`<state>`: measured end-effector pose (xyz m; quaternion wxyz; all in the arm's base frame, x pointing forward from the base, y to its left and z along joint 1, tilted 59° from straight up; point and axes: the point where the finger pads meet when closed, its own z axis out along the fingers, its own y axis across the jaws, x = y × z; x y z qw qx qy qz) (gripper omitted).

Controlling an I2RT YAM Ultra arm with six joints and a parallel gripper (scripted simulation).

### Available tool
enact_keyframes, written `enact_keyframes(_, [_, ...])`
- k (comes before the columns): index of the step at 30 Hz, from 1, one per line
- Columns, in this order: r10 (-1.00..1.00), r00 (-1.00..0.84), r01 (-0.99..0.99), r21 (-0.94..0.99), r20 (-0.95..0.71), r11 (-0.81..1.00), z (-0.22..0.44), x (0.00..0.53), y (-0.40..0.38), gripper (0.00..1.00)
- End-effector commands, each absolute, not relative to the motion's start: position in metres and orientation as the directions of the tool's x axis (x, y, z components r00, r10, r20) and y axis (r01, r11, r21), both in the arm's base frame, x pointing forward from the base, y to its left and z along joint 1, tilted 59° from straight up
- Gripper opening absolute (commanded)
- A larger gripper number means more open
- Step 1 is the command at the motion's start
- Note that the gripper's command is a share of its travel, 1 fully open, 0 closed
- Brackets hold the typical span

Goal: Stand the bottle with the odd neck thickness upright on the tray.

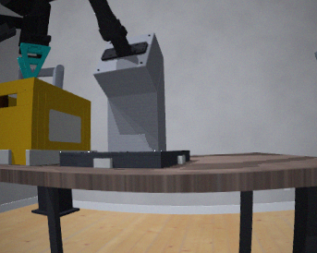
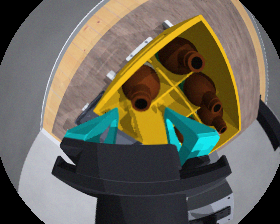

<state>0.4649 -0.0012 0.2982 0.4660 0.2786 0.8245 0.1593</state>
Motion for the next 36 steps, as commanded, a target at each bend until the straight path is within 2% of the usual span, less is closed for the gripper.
enact_keyframes(1, [0.613,-0.375,0.297,0.537,-0.695,0.79,0.3148,0.46,-0.0045,0.61])
enact_keyframes(36, [0.614,-0.367,0.293,0.539,-0.699,0.79,0.3232,0.4607,-0.0058,0.61])
